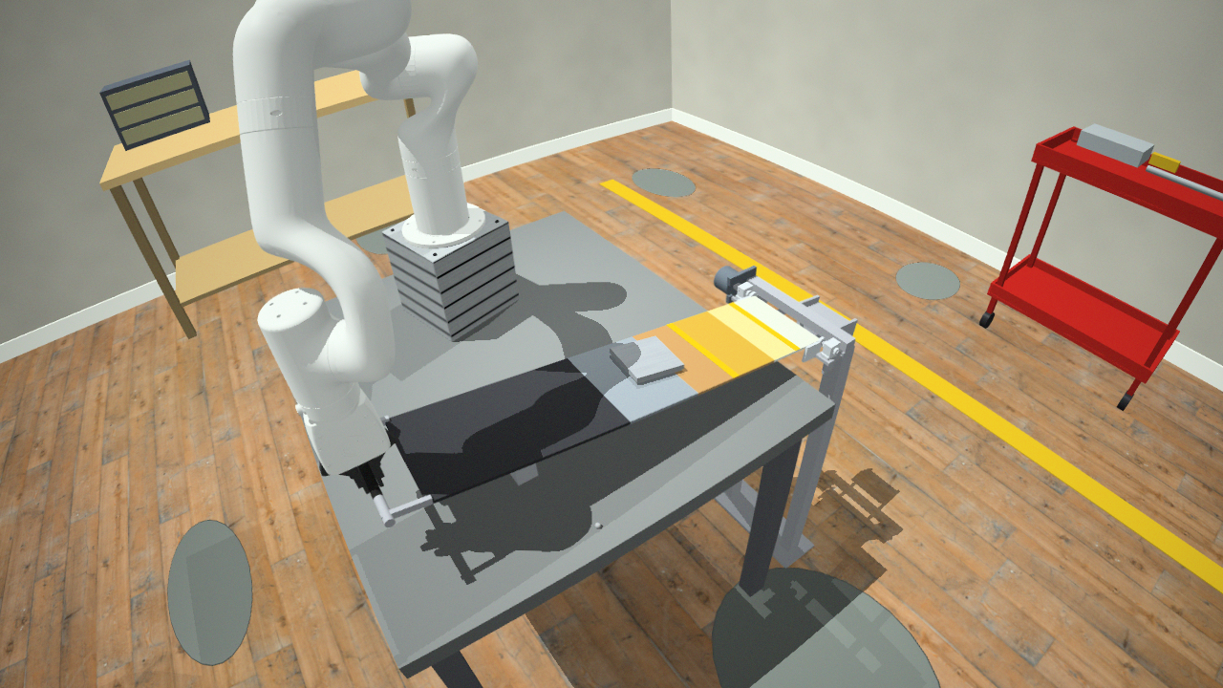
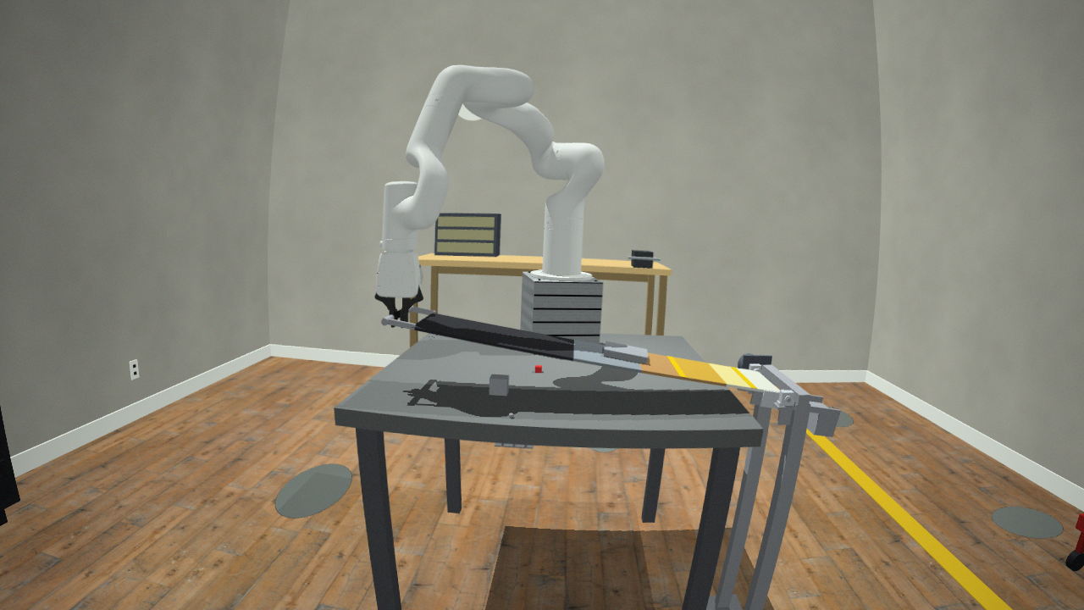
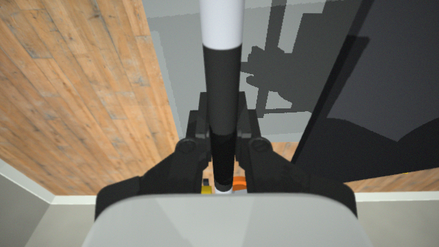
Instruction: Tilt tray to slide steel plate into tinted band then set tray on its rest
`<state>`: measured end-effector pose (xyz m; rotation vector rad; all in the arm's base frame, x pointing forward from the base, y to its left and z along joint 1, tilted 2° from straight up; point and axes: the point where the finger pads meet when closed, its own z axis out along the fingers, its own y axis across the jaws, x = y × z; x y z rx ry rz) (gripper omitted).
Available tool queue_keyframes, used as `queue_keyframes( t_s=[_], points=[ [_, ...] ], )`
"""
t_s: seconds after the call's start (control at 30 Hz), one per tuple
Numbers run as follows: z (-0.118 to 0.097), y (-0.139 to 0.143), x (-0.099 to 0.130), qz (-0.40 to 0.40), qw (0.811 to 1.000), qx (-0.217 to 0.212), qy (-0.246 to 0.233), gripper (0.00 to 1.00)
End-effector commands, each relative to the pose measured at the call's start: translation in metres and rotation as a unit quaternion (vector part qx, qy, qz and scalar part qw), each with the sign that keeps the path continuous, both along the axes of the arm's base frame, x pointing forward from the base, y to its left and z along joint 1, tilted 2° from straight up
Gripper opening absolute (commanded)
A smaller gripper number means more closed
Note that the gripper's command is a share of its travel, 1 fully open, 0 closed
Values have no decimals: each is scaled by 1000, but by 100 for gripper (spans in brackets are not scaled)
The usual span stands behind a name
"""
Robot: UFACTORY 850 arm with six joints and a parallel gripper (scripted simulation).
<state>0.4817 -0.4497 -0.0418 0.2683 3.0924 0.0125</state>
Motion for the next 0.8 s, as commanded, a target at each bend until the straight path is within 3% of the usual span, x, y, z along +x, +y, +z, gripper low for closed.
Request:
queue_keyframes(
  t_s=[0.0,0.07,0.13,0.33,0.77],
  points=[
    [18,2,1,0,1000,-1,-1,0],
    [50,7,0,0,1000,-1,-1,0],
    [66,11,0,0,1000,-1,-1,0],
    [2,-1,1,0,1000,-1,-1,0],
    [6,0,1,0,1000,-1,-1,0]
  ],
)
